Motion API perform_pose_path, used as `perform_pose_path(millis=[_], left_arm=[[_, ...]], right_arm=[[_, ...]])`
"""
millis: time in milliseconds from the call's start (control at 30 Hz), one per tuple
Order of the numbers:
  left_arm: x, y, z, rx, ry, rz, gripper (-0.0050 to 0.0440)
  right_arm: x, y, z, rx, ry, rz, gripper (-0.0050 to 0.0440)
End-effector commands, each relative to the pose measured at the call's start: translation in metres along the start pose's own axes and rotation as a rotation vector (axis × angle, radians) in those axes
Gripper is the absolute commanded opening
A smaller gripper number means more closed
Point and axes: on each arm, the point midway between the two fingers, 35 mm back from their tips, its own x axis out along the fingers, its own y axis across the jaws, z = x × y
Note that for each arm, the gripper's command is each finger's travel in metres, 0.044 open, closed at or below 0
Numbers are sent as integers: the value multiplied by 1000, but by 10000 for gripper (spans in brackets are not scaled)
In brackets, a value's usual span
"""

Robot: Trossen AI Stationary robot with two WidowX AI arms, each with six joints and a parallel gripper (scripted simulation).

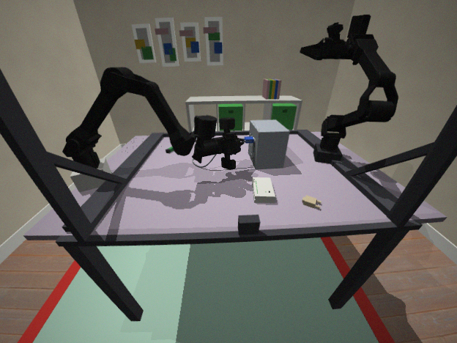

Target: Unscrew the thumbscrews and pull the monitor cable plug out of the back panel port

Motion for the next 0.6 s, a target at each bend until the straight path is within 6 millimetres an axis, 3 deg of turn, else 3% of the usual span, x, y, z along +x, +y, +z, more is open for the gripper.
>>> perform_pose_path(millis=[0, 567], left_arm=[[0, 14, 4, -46, -7, -3, 0], [0, 17, 3, -165, -9, -86, 0]], right_arm=[[0, 1, 3, -6, -1, 1, 440], [0, 1, 3, -6, -1, 1, 440]])
